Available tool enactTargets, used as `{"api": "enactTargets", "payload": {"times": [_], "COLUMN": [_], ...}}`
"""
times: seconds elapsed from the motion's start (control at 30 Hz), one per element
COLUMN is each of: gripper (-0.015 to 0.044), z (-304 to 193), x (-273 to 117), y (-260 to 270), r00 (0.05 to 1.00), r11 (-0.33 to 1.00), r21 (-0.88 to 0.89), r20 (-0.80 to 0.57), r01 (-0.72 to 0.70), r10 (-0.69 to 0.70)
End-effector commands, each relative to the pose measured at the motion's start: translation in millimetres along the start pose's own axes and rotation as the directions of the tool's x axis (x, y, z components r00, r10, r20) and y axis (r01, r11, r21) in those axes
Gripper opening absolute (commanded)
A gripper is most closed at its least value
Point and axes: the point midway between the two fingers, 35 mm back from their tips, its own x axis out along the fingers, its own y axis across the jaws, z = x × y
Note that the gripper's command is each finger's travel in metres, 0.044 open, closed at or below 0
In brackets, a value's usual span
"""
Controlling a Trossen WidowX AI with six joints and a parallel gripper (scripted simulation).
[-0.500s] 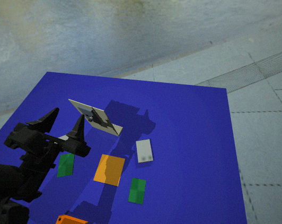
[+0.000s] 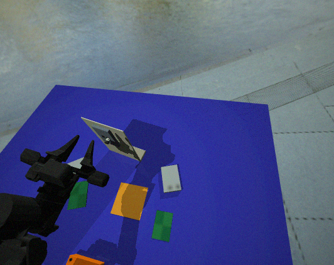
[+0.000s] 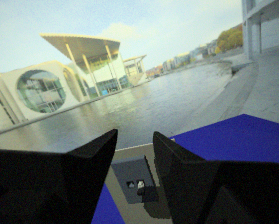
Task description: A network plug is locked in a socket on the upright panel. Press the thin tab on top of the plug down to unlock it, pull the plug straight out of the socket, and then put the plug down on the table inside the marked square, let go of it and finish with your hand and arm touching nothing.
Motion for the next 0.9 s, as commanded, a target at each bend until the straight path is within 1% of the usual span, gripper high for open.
{"api": "enactTargets", "payload": {"times": [0.0,0.2,0.4,0.63,0.87], "gripper": [0.0156,0.0156,0.0156,0.0156,0.0156], "z": [-24,-51,-77,-106,-133], "x": [-2,-8,-16,-29,-45], "y": [-2,-3,-4,-6,-8], "r00": [1.0,0.999,0.997,0.994,0.99], "r11": [0.988,0.935,0.842,0.691,0.502], "r21": [0.156,0.356,0.539,0.723,0.863], "r20": [-0.022,-0.044,-0.066,-0.092,-0.118], "r01": [-0.003,-0.007,0.002,0.026,0.063], "r10": [0.006,0.024,0.04,0.059,0.078]}}
